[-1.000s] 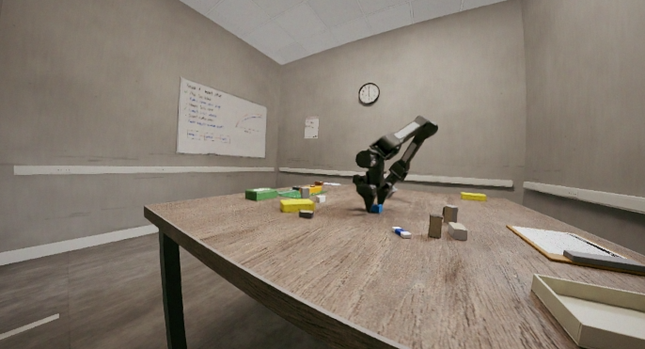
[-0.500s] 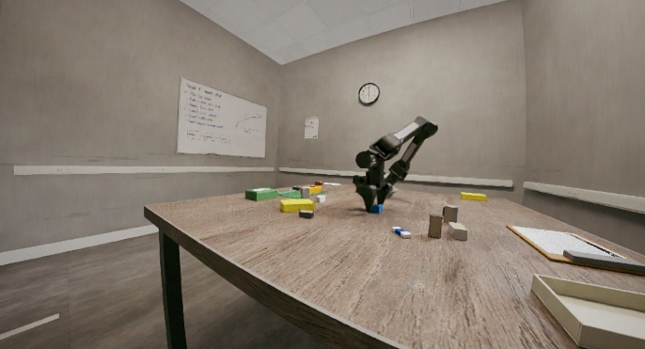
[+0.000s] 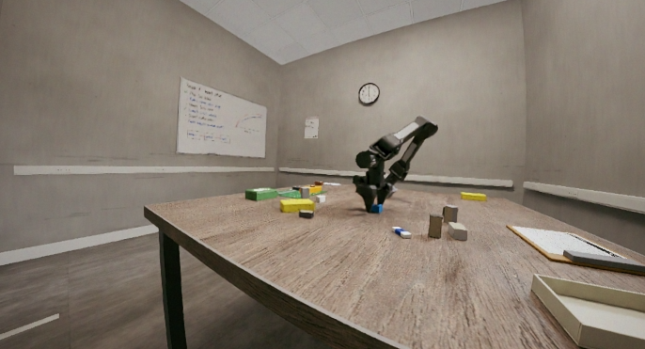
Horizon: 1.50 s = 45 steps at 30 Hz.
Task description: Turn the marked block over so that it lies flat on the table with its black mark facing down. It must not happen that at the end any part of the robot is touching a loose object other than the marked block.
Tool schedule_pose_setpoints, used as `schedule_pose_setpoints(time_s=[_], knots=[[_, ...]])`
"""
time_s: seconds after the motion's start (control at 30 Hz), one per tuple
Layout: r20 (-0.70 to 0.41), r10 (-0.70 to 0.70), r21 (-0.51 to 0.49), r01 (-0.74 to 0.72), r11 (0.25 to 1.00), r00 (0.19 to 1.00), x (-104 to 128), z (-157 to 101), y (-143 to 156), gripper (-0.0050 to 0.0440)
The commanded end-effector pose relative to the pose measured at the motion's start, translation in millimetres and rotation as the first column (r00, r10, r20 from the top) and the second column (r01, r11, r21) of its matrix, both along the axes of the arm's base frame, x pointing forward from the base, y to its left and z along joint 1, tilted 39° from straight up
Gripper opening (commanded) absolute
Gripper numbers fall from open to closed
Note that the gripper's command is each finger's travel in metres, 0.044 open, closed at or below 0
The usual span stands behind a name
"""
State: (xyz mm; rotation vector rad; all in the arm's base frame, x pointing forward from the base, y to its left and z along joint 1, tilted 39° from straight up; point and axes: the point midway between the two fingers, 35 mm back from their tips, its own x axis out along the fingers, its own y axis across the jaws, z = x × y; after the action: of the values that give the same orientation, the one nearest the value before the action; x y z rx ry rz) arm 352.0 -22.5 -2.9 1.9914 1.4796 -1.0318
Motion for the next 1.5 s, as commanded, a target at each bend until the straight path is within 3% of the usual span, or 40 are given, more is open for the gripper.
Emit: schedule_pose_setpoints(time_s=[0.0,0.37,0.4,1.47], knots=[[0.003,0.000,0.004,0.000,1.000,1.000,-0.2,1.3,1.3,0.0440],[0.003,0.000,0.004,0.000,1.000,1.000,-0.2,1.3,1.3,0.0440],[0.003,0.000,0.004,0.000,1.000,1.000,-0.2,1.3,1.3,-0.0050],[0.002,0.000,0.002,0.000,1.000,1.000,-0.4,1.1,1.1,-0.0050]])
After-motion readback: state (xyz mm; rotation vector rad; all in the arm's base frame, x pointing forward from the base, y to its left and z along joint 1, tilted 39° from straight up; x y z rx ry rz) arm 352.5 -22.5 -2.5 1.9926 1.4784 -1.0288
